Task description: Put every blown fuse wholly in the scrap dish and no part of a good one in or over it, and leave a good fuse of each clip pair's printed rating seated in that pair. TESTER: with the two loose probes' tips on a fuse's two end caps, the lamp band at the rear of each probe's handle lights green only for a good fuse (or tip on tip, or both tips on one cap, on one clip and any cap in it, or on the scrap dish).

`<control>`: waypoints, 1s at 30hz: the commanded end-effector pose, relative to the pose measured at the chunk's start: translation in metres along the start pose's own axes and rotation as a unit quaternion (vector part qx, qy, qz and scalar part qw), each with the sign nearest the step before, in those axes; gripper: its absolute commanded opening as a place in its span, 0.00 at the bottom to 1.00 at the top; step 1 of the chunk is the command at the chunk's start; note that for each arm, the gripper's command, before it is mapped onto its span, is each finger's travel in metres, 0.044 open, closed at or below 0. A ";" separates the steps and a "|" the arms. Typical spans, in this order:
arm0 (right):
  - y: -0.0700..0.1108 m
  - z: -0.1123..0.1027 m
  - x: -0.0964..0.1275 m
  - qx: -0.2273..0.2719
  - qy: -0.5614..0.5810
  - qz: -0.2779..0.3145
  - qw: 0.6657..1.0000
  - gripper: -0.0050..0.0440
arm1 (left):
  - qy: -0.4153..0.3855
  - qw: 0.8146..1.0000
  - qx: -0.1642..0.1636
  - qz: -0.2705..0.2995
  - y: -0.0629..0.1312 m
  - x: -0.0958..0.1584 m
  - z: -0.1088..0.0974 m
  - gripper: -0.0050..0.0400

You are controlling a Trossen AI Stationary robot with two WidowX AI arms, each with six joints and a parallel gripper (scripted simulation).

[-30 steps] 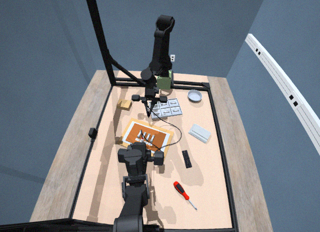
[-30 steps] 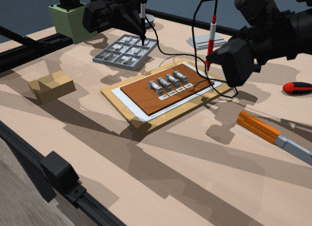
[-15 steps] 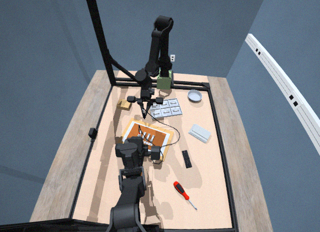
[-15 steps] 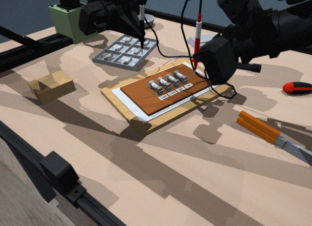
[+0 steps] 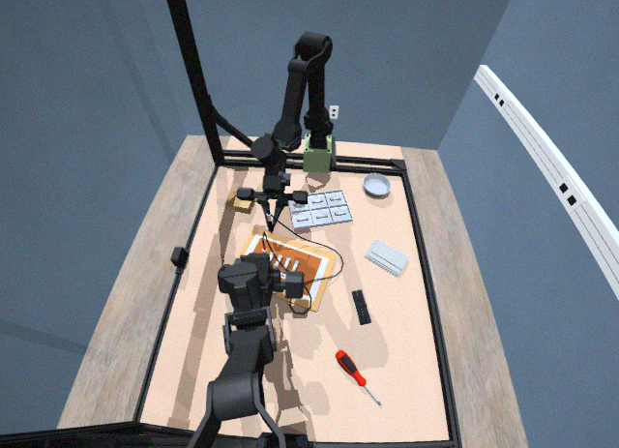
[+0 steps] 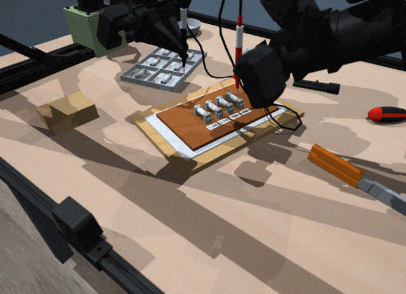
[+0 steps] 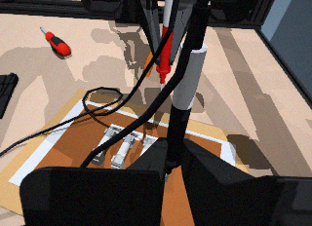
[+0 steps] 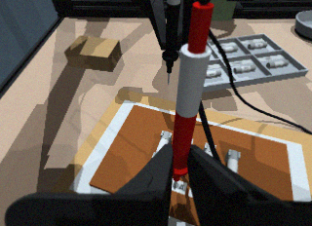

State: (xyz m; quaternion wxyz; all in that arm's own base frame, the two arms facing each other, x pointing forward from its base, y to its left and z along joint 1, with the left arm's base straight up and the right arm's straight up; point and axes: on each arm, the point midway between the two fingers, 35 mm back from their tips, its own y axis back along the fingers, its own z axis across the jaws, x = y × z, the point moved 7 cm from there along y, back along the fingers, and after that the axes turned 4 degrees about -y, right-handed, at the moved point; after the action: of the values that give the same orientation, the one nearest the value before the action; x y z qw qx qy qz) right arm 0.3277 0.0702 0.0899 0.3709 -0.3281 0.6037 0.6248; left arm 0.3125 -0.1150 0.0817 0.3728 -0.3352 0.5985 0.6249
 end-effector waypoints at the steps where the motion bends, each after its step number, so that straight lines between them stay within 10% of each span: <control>1: -0.005 0.008 -0.015 -0.003 -0.005 -0.016 1.000 0.00 | 0.001 1.000 0.002 -0.007 -0.007 -0.006 -0.002 0.00; 30: -0.027 0.014 -0.022 -0.005 -0.003 -0.018 1.000 0.00 | 0.003 1.000 0.001 -0.008 -0.035 -0.004 -0.002 0.00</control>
State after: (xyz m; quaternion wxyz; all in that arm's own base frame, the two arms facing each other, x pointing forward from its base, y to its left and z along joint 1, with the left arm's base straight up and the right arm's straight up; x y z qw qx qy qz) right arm 0.3539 0.0818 0.0855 0.3700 -0.3276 0.6034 0.6258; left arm 0.3407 -0.1156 0.0625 0.3723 -0.3333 0.5988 0.6259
